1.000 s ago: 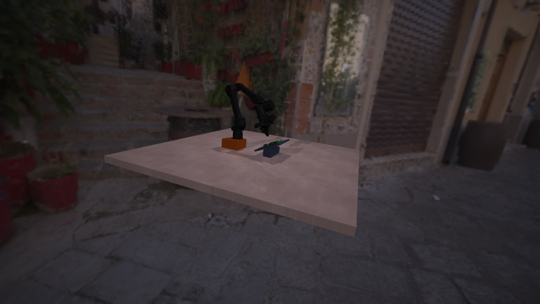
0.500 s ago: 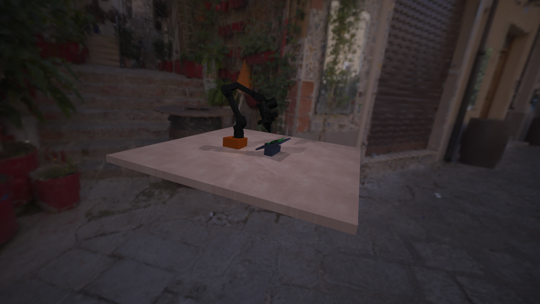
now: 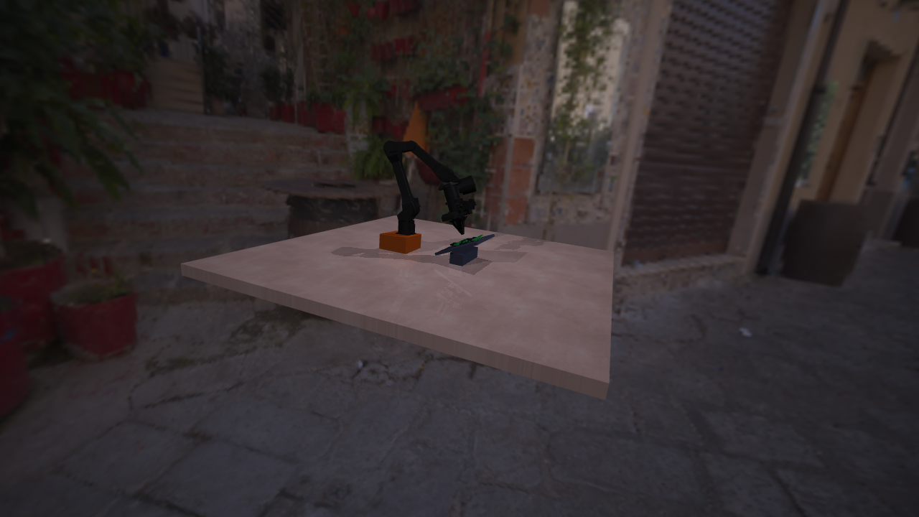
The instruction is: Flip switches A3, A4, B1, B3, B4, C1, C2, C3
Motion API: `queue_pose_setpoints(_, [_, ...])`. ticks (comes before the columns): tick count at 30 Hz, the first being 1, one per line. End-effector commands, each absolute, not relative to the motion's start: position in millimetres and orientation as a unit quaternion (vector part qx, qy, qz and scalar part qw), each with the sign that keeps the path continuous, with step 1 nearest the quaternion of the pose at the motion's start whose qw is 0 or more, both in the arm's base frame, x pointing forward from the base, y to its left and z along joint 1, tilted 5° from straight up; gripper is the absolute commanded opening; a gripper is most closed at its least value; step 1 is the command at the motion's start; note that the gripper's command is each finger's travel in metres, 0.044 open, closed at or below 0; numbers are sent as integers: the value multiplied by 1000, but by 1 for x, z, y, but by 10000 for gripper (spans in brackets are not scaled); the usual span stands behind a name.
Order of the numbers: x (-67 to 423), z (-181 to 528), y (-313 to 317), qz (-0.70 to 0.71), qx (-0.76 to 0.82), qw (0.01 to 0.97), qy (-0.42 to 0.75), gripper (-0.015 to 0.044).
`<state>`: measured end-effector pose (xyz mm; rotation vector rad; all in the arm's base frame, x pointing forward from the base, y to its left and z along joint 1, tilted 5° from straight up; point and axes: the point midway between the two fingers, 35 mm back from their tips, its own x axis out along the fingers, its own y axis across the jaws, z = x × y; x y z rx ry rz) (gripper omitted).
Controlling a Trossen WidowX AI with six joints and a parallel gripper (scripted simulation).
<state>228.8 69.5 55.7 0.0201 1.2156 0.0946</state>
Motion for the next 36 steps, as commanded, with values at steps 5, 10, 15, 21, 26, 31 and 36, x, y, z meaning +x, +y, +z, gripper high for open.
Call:
queue_pose_setpoints(5, [230, 46, 70, 43, 9, 817, 574, 0])
queue_pose_setpoints(10, [233, 38, 70, 43, 9, 817, 574, 0])
queue_pose_setpoints(15, [233, 37, 70, 43, 9, 818, 574, 0])
queue_pose_setpoints(21, [233, 37, 70, 43, 9, 818, 574, 0])
queue_pose_setpoints(26, [233, 37, 70, 43, 9, 818, 574, 0])
queue_pose_setpoints(31, [234, 37, 71, 43, 9, 818, 574, 0])
queue_pose_setpoints(36, [234, 36, 71, 43, 9, 818, 574, 0])
